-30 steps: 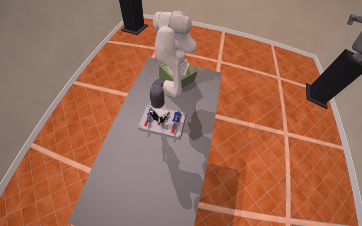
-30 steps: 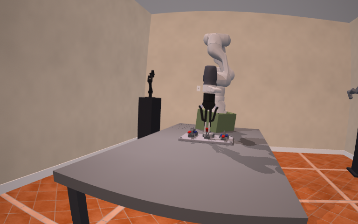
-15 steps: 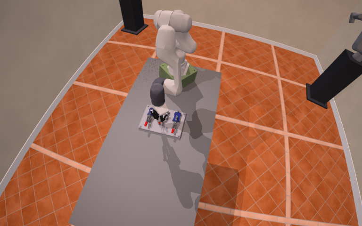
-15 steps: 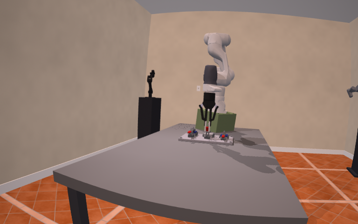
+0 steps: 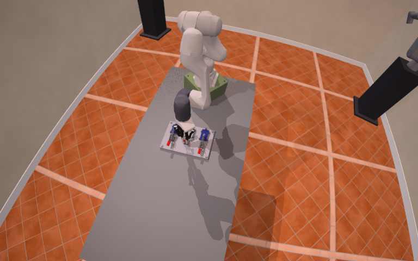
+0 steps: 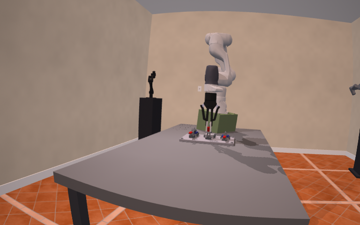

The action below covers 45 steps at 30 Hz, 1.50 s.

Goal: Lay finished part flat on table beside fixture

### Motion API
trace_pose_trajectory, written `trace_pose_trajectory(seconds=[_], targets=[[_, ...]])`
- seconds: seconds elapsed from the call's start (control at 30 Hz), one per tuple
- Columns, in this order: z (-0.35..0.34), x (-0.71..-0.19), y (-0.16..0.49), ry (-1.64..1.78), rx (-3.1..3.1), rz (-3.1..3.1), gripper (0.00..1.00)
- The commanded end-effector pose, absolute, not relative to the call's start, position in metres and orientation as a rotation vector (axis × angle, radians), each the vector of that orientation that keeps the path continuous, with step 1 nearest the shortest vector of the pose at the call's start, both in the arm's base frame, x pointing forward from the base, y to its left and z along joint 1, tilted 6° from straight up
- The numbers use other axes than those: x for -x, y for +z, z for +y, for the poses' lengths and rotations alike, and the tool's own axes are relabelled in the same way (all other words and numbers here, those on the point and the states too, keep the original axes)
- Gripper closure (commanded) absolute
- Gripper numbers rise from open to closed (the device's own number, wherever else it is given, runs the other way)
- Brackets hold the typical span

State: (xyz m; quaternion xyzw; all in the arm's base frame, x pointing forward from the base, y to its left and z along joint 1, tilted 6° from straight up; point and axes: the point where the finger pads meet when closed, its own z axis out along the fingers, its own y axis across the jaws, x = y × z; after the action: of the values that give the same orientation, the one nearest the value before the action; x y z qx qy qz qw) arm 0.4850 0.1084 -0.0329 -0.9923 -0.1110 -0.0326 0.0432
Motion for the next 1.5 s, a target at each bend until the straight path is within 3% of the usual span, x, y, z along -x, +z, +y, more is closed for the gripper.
trace_pose_trajectory(seconds=[0.0,1.47], targets=[[0.1065,-0.4766,-0.0346,-0.077,3.035,-0.342,1.00],[0.1056,-0.4729,-0.0349,-0.077,3.035,-0.342,1.00]])
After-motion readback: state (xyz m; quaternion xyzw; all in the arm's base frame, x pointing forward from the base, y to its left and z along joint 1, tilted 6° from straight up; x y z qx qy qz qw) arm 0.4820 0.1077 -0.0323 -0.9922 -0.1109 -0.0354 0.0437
